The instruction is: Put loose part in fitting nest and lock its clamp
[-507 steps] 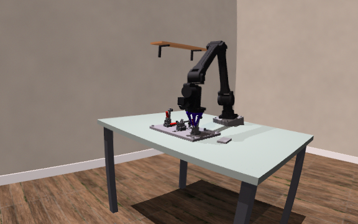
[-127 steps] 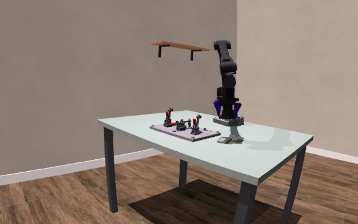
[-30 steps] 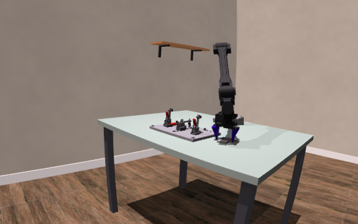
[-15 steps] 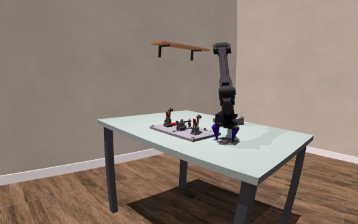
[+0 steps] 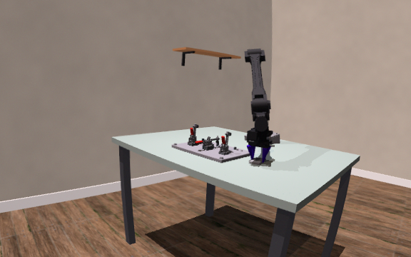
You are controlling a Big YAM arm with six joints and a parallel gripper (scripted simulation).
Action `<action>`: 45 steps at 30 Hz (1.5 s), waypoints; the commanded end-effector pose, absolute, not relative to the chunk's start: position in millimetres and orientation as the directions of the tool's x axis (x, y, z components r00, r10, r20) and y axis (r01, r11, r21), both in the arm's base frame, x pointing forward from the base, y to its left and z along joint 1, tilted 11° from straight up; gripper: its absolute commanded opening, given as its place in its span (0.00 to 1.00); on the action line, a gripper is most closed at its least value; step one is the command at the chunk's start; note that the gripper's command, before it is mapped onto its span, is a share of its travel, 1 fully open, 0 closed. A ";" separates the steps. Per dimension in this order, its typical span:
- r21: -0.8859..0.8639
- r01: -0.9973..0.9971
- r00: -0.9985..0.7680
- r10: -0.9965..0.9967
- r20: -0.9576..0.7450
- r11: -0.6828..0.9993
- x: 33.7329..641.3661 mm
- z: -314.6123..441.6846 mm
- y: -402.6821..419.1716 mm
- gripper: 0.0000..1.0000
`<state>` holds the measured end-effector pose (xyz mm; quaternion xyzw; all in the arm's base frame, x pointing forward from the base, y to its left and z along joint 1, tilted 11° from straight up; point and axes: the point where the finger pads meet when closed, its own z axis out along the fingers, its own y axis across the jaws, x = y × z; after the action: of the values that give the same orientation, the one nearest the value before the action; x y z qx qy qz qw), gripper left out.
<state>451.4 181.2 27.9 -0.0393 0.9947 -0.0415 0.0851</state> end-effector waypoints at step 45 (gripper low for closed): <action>-0.071 -0.063 -0.976 -0.076 -0.205 0.995 463.4 54.3 184.4 0.00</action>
<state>450.7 180.9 27.8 -0.0394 0.9948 -0.0422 0.0835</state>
